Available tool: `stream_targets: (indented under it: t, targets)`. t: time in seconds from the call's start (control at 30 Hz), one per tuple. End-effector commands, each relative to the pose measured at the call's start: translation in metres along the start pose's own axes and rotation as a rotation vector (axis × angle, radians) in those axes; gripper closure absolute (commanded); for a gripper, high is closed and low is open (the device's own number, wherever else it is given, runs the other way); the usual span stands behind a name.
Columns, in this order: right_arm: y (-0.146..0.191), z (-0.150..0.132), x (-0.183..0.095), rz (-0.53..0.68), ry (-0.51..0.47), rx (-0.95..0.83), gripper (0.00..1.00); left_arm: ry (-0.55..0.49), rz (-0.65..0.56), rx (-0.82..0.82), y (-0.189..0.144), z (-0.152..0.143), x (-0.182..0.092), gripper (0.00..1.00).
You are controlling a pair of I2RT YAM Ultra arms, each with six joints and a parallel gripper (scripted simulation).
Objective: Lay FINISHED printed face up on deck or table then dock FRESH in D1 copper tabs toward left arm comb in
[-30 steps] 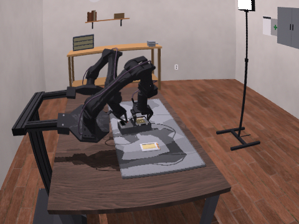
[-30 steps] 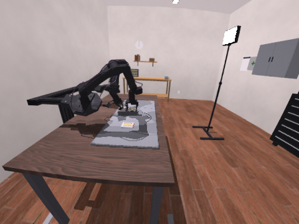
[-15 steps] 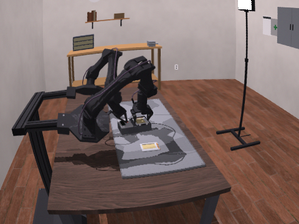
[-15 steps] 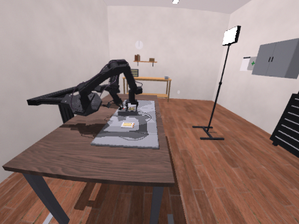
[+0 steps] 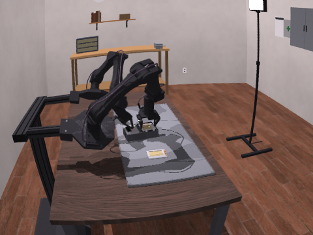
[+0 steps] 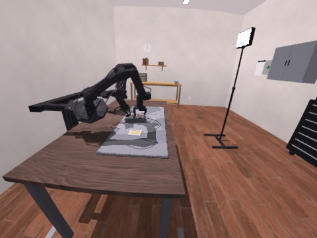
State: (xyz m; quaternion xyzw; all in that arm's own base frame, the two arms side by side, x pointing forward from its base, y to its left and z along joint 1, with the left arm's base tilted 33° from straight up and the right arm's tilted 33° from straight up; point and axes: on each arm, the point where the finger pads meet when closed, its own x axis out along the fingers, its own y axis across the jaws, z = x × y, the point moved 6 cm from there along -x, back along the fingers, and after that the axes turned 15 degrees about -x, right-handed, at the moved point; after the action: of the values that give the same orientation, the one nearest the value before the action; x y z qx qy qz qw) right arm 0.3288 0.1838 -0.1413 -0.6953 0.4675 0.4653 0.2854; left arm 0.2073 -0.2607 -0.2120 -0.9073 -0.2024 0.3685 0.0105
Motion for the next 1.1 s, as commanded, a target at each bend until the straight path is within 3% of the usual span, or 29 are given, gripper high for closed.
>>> stream_targets:
  t: [0.0,1.07]
  targets:
    - [-0.0056,0.0075,-0.0167,-0.006,0.013,-0.010,1.00,-0.132,-0.133,0.106,-0.0372,0.0292,0.0254,1.00]
    - [-0.0071,0.0074,-0.0230,0.019,0.006,0.006,1.00,-0.132,-0.133,0.106,-0.0372,0.0292,0.0254,1.00]
